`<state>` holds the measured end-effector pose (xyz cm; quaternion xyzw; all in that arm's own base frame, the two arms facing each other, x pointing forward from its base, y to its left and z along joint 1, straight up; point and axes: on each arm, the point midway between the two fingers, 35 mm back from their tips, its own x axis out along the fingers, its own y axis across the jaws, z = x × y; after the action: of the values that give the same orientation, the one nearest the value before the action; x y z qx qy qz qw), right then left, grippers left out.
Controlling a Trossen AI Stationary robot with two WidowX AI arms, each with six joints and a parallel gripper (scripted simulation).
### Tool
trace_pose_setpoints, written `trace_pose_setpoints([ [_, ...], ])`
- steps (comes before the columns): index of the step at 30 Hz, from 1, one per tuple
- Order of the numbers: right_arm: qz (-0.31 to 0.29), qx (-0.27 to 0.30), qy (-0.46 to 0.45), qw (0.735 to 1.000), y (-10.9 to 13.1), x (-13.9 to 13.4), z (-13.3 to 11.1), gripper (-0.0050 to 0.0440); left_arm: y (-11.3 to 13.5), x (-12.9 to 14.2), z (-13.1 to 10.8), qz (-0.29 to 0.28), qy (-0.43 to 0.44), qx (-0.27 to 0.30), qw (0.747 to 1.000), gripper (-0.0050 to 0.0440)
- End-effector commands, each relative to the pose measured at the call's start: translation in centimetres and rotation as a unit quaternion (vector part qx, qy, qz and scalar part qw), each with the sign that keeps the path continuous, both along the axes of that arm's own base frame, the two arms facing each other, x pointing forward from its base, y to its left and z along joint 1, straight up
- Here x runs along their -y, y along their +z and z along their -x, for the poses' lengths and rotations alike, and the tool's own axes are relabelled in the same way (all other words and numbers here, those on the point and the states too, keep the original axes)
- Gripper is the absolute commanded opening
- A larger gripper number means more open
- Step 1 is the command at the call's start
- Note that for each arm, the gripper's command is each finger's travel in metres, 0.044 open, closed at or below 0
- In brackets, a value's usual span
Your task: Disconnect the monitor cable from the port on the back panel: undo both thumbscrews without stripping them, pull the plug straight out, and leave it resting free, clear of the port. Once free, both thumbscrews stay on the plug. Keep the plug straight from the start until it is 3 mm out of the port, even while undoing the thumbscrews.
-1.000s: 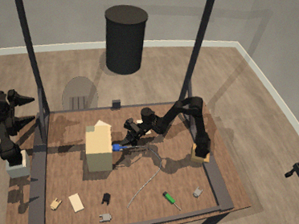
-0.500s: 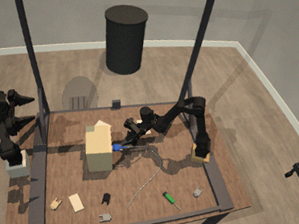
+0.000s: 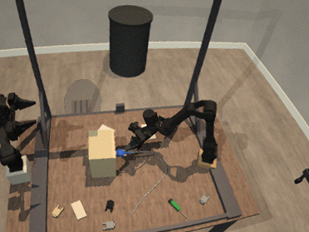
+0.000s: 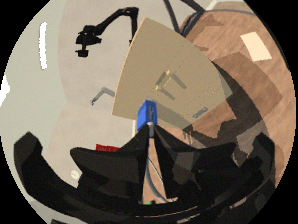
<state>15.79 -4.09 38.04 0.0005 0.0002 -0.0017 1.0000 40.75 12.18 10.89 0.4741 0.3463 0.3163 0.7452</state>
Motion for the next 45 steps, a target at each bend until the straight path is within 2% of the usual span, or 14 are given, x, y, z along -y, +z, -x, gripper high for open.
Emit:
trace_pose_setpoints([
  [1,0.004,0.001,0.002,1.0,0.33,-0.15,0.03,0.044,0.92,-0.07,-0.11,0.014,0.001,0.017,1.0,0.0],
  [11,0.004,0.001,0.002,1.0,0.33,-0.15,0.03,0.044,1.08,-0.13,-0.08,0.049,0.0,0.031,0.998,0.0],
  [14,0.004,0.001,0.002,1.0,0.33,-0.15,0.03,0.044,1.19,-0.18,-0.03,0.077,0.001,0.042,0.996,0.0],
  [27,0.004,0.001,0.002,1.0,0.33,-0.15,0.03,0.044,1.35,-0.27,0.0,0.115,0.0,0.058,0.992,0.0],
  [29,0.004,0.001,0.002,1.0,0.33,-0.15,0.03,0.044,1.44,-0.34,0.02,0.139,0.0,0.068,0.988,0.0],
  [34,0.004,0.001,0.002,1.0,0.33,-0.15,0.03,0.044,1.47,-0.36,0.02,0.147,-0.001,0.071,0.987,0.0],
  [36,0.004,0.001,0.002,1.0,0.33,-0.15,0.03,0.044,1.56,-0.43,0.05,0.171,-0.001,0.081,0.982,0.0],
  [41,0.004,0.001,0.002,1.0,0.33,-0.15,0.03,0.044,1.58,-0.44,0.05,0.175,-0.001,0.082,0.981,0.0],
  [45,0.004,0.001,0.002,1.0,0.33,-0.15,0.03,0.044,1.58,-0.44,0.05,0.175,-0.001,0.082,0.981,0.0096],
])
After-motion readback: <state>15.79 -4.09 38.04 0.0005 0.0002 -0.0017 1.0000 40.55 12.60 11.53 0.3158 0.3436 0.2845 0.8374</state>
